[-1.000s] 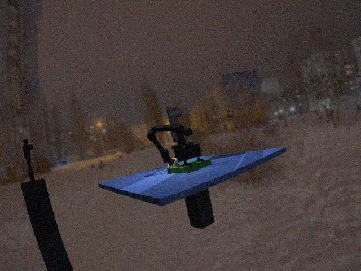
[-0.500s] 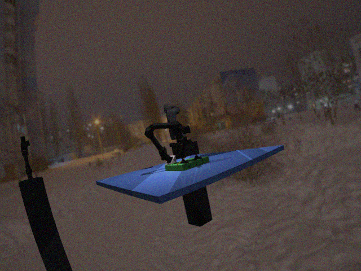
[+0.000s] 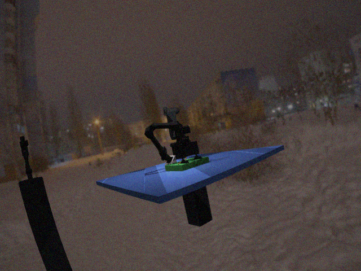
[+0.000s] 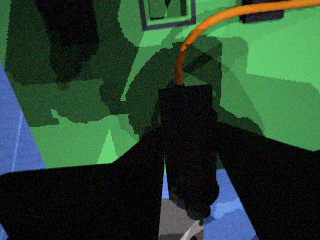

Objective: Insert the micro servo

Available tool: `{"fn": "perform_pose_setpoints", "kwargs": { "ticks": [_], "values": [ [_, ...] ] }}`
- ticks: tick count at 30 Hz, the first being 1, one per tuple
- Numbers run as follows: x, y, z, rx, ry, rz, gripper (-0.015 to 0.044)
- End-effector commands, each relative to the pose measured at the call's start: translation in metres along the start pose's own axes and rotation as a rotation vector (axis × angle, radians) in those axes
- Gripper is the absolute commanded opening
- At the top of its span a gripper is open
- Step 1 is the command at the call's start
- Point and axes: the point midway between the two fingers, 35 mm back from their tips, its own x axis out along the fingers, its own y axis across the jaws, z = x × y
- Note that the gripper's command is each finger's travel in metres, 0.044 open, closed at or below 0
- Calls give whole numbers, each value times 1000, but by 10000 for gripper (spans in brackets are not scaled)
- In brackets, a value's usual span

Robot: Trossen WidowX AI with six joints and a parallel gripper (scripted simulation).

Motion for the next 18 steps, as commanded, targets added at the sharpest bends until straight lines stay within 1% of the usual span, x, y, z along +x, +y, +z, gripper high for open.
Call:
{"fn": "perform_pose_setpoints", "kwargs": {
  "ticks": [1, 18],
  "values": [
    [-1, 1, 2, -16, 0, 6, 0],
    [-1, 1, 65, -13, -3, 6, 0]
  ]
}}
